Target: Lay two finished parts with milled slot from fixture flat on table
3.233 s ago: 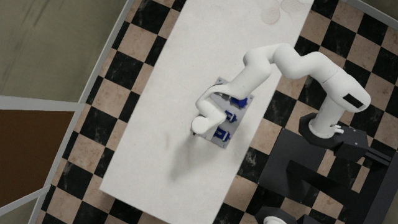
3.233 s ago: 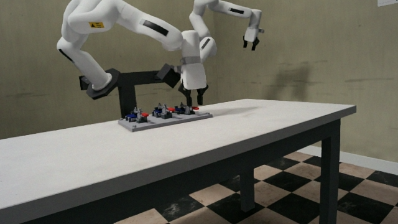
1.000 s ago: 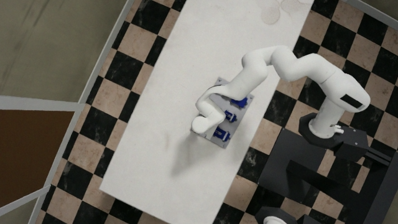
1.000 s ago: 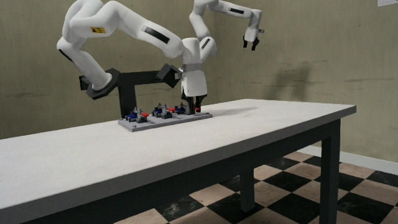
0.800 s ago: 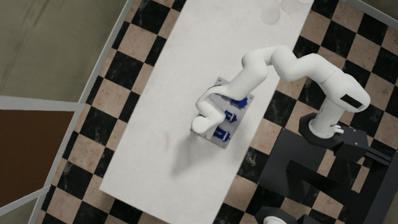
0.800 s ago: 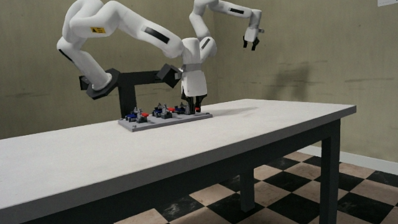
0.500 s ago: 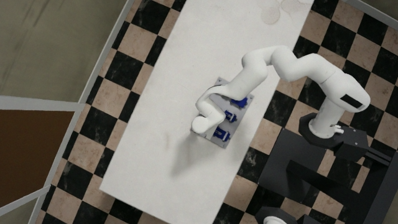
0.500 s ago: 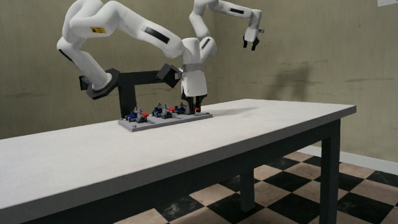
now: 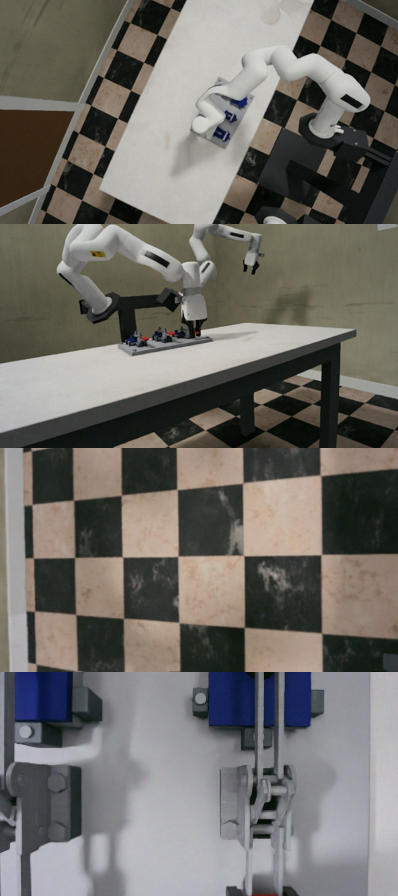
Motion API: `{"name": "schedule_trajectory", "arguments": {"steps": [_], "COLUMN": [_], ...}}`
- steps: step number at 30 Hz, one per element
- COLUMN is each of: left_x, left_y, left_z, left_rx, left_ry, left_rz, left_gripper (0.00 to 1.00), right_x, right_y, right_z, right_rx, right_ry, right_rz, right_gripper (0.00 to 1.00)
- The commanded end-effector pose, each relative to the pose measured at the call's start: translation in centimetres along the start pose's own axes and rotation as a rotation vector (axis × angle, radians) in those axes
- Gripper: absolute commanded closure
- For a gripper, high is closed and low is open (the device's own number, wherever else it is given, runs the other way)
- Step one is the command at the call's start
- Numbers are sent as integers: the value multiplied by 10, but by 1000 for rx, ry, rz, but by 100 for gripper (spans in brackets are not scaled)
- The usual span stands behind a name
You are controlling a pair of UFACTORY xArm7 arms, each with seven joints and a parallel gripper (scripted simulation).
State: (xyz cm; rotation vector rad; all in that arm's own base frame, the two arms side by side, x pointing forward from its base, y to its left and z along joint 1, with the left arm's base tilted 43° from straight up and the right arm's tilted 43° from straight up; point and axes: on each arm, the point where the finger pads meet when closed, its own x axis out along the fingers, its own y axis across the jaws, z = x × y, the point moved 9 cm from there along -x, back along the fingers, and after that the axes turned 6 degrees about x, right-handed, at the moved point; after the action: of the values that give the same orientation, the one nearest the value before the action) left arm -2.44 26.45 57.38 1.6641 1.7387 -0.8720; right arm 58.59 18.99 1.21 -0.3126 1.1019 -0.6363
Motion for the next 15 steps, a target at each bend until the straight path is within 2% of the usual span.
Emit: {"name": "schedule_trajectory", "arguments": {"steps": [1, 15], "left_x": [-2, -2], "left_y": [-1, -1], "left_z": [-1, -1], "left_rx": [-2, -2], "left_ry": [4, 4], "left_rz": [1, 1], "left_gripper": [0, 0], "right_x": [-5, -11], "right_y": [2, 1], "right_z": [0, -2], "right_rx": [0, 0], "right_ry": [-3, -3], "right_rz": [5, 5], "right_gripper": [100, 100]}}
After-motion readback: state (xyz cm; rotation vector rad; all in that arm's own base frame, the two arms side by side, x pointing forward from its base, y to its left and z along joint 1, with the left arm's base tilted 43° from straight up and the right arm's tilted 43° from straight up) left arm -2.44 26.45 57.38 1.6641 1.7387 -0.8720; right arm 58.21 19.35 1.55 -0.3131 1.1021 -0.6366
